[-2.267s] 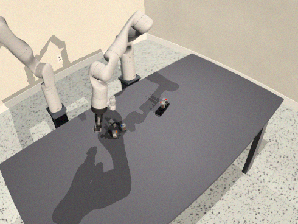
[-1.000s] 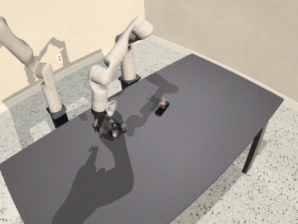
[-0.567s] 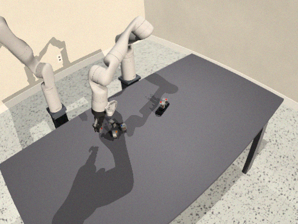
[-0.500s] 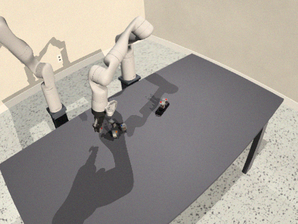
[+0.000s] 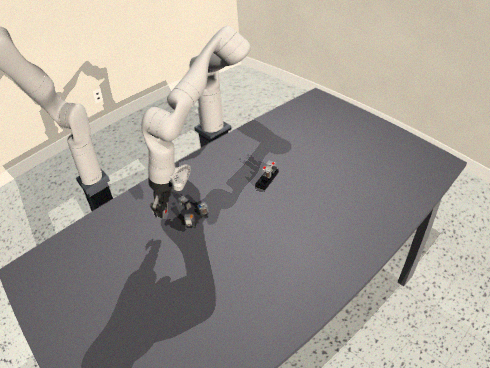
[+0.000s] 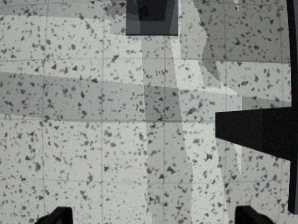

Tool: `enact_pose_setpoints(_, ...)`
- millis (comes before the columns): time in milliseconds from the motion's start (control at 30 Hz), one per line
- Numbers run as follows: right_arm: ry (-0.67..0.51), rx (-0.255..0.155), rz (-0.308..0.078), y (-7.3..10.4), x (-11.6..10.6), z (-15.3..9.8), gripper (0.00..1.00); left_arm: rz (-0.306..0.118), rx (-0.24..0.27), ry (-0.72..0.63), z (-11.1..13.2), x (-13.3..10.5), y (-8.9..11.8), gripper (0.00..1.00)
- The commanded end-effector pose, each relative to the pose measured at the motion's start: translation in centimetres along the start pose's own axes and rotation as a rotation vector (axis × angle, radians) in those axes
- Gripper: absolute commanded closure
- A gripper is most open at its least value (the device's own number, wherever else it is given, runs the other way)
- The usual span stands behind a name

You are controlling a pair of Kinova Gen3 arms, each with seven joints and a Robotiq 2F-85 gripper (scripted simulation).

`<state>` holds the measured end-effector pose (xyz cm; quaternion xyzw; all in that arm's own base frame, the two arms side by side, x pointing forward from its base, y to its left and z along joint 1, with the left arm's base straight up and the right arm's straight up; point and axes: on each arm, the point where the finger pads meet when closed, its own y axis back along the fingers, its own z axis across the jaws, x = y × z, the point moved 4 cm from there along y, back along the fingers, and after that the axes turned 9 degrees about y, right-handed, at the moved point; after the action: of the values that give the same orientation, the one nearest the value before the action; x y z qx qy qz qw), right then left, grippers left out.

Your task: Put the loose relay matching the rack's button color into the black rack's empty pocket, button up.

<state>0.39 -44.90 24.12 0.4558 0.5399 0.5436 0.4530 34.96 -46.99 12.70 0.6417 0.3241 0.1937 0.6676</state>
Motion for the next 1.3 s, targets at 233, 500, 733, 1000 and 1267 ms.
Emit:
enact_pose_setpoints(233, -0.015, 0.001, -0.006, -0.1, -0.1, -0.3, 0.002, 0.104, -0.018, -0.007, -0.2, -0.7, 0.3, 0.72)
enact_pose_setpoints(500, -0.015, 0.001, -0.006, -0.1, -0.1, -0.3, 0.002, 0.196, -0.033, -0.007, -0.3, -1.0, 0.2, 0.72)
enact_pose_setpoints(733, -0.015, 0.001, -0.006, -0.1, -0.1, -0.3, 0.002, 0.335, -0.057, -0.002, -0.2, -1.3, 0.0, 0.72)
enact_pose_setpoints(1000, -0.015, 0.001, -0.006, -0.1, -0.1, -0.3, 0.002, 0.47, -0.083, 0.001, -0.2, -1.7, -0.2, 0.72)
enact_pose_setpoints(1267, -0.015, 0.001, -0.006, -0.1, -0.1, -0.3, 0.002, 0.67, -0.12, 0.002, -0.2, -2.4, -0.5, 0.72)
